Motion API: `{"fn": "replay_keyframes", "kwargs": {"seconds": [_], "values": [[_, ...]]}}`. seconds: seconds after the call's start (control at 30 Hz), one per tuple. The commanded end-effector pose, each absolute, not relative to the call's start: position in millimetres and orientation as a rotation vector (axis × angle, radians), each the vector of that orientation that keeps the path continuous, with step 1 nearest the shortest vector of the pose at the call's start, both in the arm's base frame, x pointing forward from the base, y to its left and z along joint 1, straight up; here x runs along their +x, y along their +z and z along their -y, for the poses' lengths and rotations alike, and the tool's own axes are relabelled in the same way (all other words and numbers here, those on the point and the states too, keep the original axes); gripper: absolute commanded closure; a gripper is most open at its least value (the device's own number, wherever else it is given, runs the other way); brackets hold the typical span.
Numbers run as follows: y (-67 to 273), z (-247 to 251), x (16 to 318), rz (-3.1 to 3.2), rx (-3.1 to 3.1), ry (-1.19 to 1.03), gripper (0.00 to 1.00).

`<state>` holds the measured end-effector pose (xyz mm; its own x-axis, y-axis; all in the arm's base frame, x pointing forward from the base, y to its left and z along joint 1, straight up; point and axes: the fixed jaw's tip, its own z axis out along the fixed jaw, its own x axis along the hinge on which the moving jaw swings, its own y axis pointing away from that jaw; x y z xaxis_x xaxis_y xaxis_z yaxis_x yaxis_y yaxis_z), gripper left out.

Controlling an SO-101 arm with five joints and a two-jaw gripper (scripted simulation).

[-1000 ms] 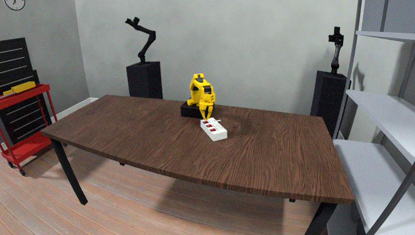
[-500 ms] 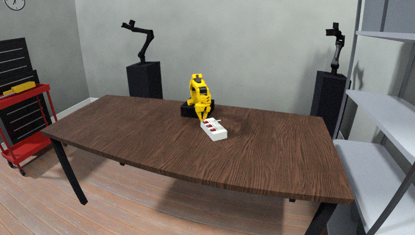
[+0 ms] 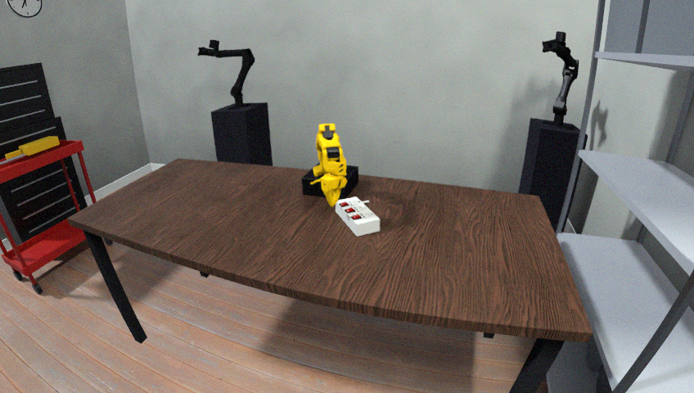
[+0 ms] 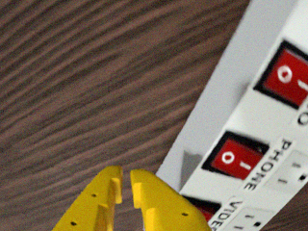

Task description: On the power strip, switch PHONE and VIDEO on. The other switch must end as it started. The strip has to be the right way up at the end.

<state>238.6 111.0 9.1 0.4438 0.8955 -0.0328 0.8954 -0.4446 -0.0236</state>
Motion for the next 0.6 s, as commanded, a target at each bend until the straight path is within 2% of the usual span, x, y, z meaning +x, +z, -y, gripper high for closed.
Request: {"fn": "replay_keyframes", "kwargs": {"seconds": [0.0, 0.57], "values": [[12.0, -106.8, 242.8, 1.792, -2.577, 0.019, 1.00], [11.6, -98.9, 249.0, 2.135, -2.305, -0.001, 1.00]]}}
